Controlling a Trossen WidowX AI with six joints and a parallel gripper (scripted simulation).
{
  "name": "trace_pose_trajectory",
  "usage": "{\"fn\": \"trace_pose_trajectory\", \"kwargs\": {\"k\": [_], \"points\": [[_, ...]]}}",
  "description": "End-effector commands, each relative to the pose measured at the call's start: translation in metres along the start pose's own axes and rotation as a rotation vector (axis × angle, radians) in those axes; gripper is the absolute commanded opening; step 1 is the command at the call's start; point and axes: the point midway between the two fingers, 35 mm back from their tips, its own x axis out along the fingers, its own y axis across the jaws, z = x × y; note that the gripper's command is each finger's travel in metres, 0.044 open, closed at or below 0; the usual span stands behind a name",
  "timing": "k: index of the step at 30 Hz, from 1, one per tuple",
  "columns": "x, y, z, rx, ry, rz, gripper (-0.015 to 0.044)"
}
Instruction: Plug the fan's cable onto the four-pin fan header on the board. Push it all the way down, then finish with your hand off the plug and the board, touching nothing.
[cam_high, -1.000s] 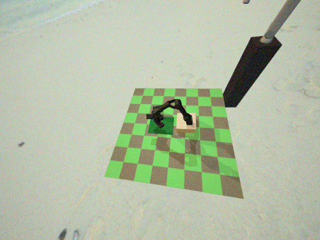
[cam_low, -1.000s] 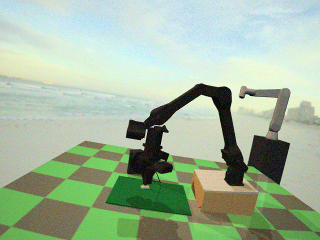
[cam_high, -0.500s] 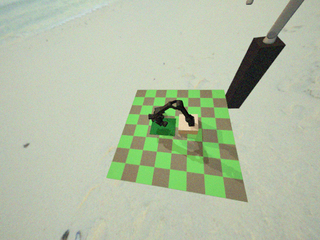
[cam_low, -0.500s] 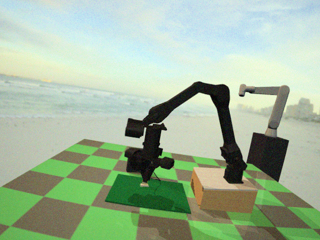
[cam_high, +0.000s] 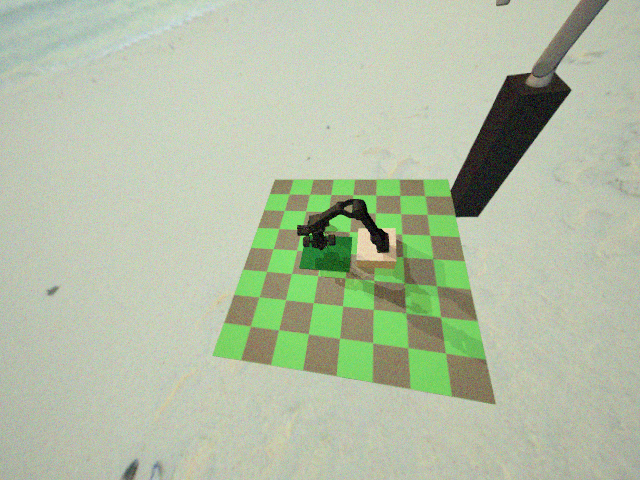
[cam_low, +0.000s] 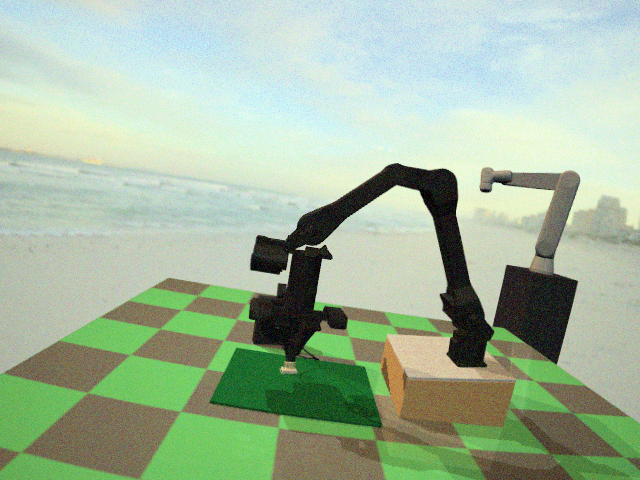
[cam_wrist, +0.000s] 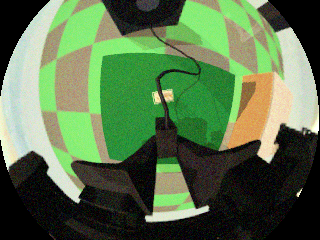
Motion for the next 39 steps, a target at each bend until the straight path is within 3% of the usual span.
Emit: {"fn": "trace_pose_trajectory", "kwargs": {"k": [1, 39], "points": [[0.000, -0.001, 0.003, -0.136, 0.004, -0.002, 0.0000], [0.001, -0.006, 0.043, -1.448, 0.002, -0.002, 0.0000]]}}
